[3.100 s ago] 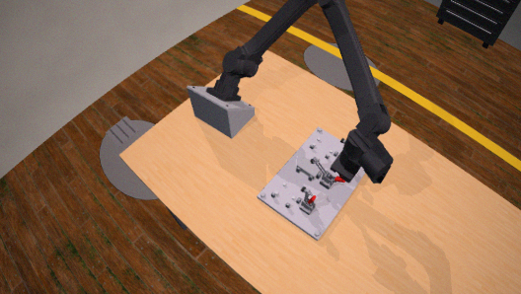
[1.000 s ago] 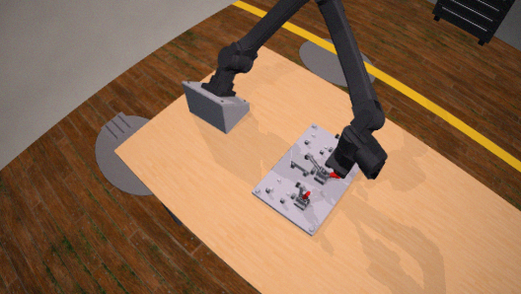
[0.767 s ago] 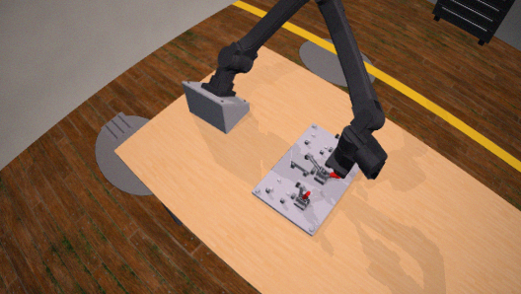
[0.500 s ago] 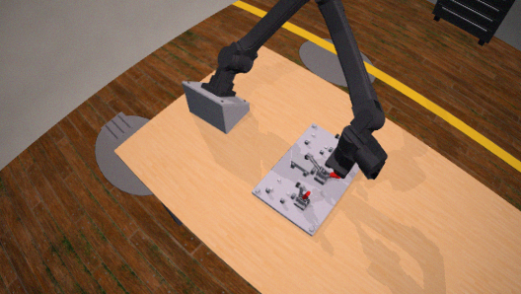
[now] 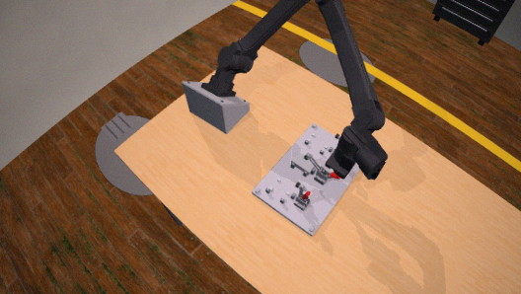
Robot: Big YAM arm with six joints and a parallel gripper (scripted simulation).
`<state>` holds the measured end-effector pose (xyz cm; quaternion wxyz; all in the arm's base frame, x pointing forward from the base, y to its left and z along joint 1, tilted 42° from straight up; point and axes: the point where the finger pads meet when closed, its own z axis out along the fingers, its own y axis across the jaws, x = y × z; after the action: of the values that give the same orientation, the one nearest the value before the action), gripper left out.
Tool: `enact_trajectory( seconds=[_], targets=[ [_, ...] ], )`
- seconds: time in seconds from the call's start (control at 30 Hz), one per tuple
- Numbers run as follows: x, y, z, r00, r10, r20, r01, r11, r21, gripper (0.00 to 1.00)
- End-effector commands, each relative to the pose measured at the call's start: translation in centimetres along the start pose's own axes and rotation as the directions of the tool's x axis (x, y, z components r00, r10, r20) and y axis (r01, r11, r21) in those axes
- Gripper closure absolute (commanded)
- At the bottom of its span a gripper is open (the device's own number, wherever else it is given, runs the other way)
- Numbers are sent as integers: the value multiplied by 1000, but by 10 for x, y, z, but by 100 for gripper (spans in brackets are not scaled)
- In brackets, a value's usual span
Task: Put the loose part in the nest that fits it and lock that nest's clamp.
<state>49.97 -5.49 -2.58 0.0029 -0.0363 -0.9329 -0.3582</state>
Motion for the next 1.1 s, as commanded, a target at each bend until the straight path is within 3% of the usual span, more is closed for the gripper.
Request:
enact_trajectory(
  seconds=[0.0, 1.07],
  targets=[
    [1, 0, 9, 1000, 4, -5, -4, 1000, -4, 100],
    [1, 0, 12, 1000, 4, -7, -4, 1000, -4, 100]
  ],
)
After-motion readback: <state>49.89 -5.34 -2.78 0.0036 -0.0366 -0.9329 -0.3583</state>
